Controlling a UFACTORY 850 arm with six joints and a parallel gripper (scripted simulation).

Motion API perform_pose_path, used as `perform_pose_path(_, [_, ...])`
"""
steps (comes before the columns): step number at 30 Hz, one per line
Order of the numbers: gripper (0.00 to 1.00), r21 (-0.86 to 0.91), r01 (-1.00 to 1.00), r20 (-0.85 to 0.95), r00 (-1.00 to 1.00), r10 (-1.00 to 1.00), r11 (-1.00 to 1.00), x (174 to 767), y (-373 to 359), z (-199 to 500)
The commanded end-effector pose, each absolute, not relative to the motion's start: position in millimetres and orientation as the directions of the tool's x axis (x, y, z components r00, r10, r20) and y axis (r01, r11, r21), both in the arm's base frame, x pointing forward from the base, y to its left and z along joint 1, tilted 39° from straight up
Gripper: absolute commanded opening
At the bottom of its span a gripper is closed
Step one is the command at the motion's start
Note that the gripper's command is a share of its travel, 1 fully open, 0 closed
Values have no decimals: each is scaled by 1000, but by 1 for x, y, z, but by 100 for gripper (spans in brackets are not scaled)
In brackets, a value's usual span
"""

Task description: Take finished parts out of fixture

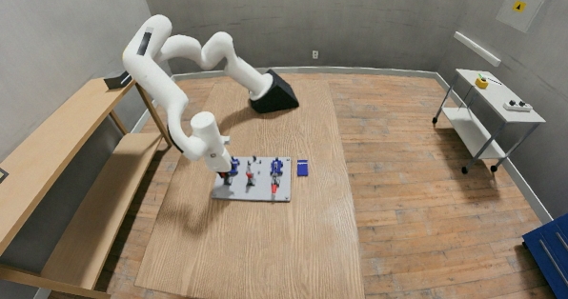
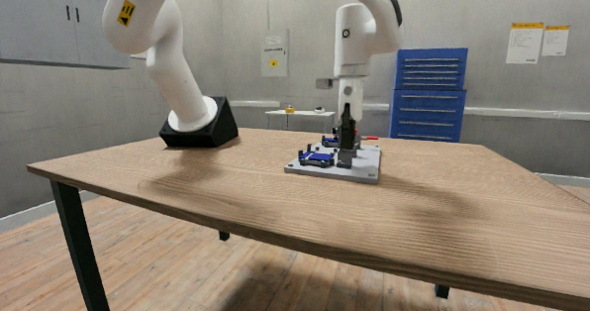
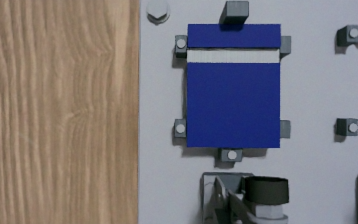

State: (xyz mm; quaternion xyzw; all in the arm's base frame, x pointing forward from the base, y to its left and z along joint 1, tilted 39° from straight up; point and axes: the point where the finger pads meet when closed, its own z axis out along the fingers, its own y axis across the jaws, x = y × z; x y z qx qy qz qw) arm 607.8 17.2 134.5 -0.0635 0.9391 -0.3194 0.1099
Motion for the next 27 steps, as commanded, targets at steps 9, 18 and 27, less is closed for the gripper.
perform_pose_path(9, [0, -613, -49, -167, -967, -190, 788, 606, 17, 135])
perform_pose_path(18, [0, -613, -49, -167, -967, -190, 788, 606, 17, 135])
perform_pose_path(27, [48, -613, -49, -167, -967, -190, 788, 607, 17, 135])
